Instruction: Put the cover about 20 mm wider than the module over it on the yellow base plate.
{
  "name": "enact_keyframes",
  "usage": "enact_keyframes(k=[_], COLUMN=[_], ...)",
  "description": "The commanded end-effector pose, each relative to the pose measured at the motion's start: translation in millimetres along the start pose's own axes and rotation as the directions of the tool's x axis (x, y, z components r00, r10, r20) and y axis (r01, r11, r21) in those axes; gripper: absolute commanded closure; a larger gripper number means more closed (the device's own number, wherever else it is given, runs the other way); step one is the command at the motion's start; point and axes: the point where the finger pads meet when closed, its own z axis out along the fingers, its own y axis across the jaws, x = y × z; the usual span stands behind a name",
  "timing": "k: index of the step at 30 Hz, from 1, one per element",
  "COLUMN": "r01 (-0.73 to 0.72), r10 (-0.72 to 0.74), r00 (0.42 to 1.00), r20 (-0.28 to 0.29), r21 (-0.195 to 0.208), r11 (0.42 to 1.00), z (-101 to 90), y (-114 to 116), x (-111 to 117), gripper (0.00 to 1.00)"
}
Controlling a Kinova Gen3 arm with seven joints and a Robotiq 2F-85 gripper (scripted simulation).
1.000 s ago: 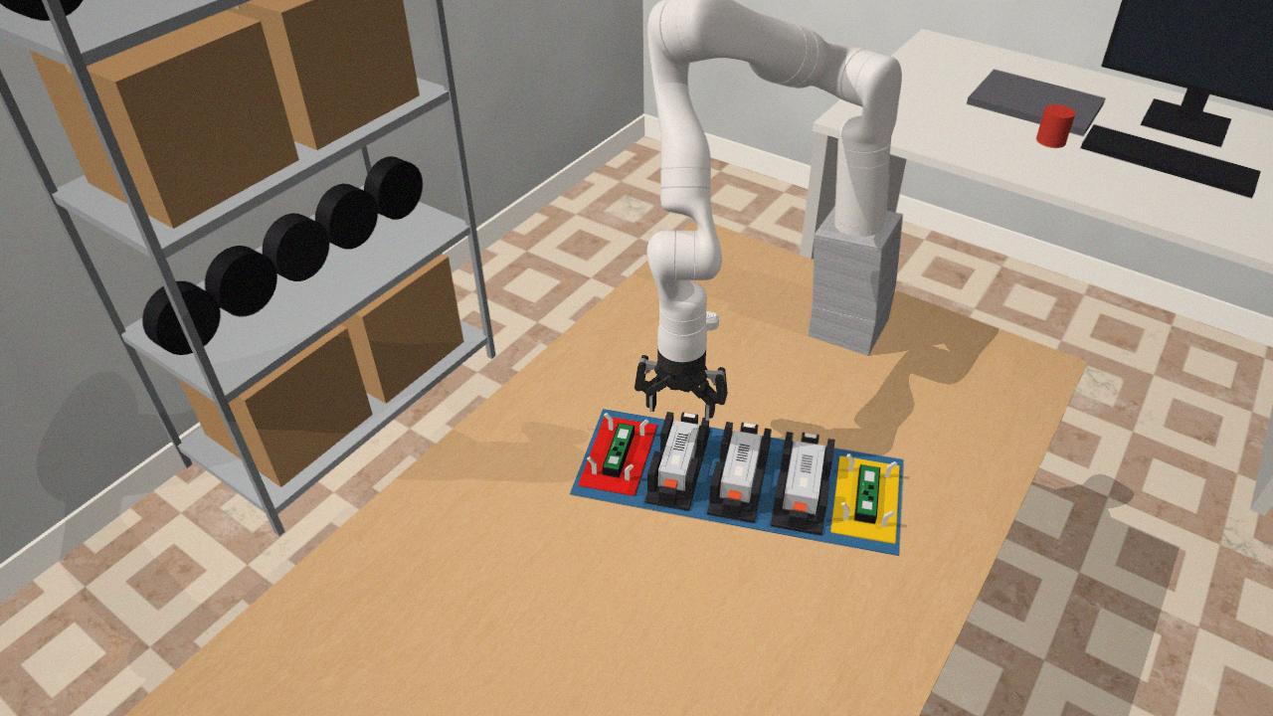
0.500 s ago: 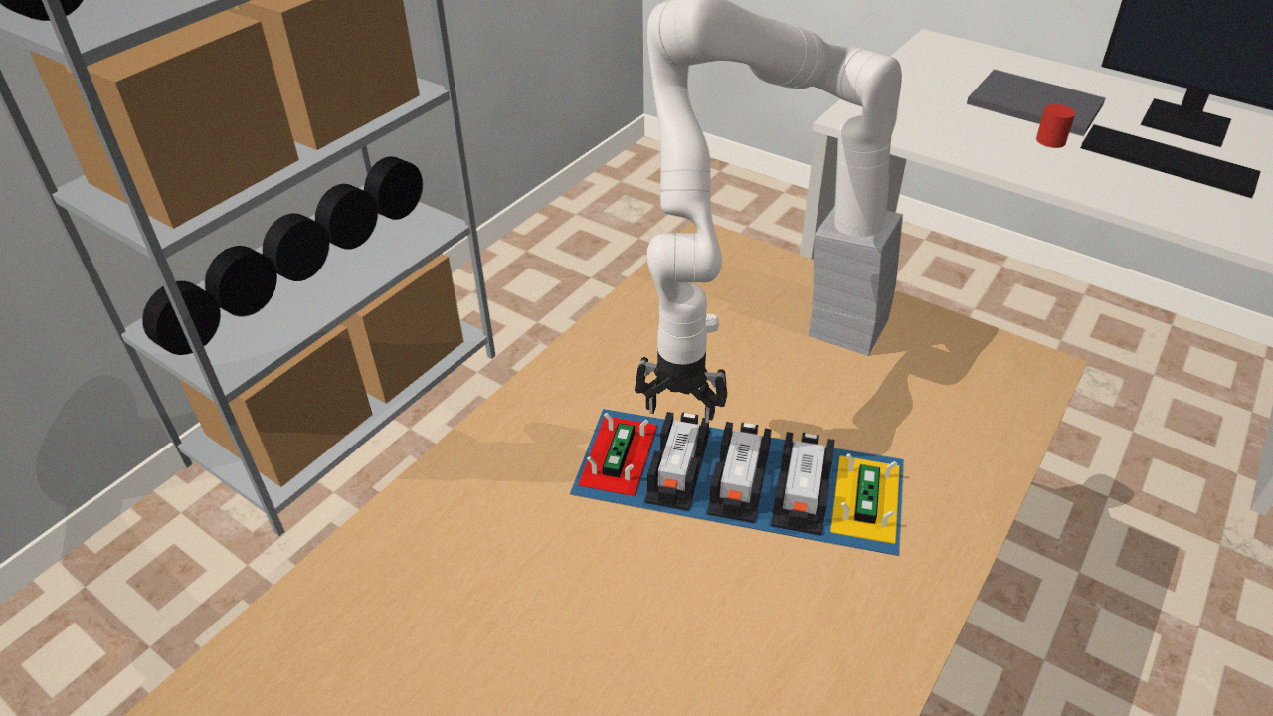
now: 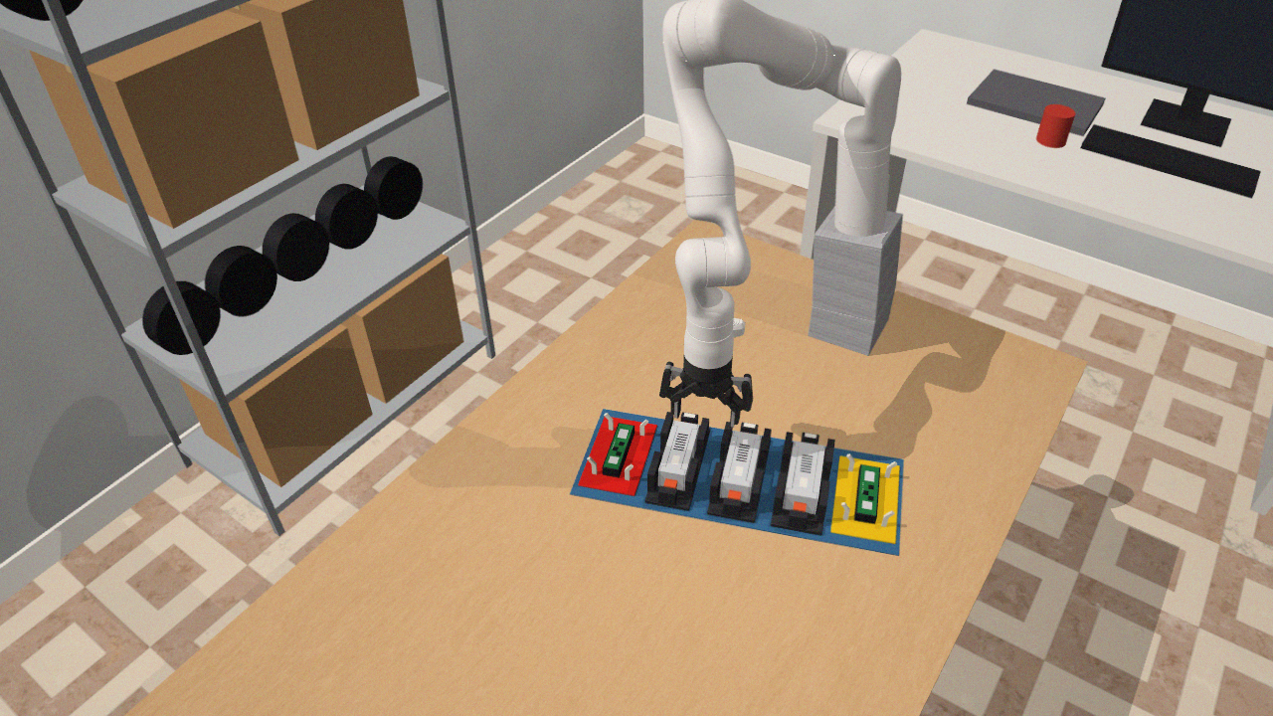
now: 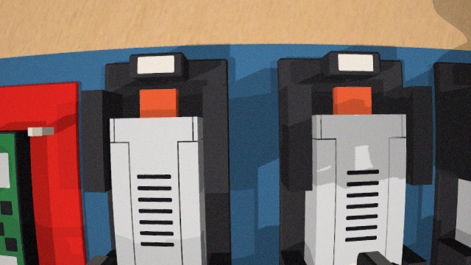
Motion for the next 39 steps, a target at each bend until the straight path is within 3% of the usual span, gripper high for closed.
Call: enact_keyframes(k=[1,8,18,25,35,39], r01=[-0.001,-0.001,0.000,0.000,0.000,0.000], r10=[0.000,0.000,0.000,0.000,0.000,0.000], r00=[1.000,1.000,1.000,1.000,1.000,1.000], r20=[0.003,0.003,0.003,0.003,0.003,0.003], r21=[0.003,0.003,0.003,0.003,0.002,0.002], r11=[1.000,1.000,1.000,1.000,1.000,1.000], z=[-0.5,-0.5,0.9,0.9,2.3,2.3], y=[18.0,18.0,77.8,77.8,137.7,137.7], x=[-1.0,-1.0,-1.0,-1.0,-1.1,-1.1], gripper=[0.00,0.00,0.00,0.00,0.00,0.00])
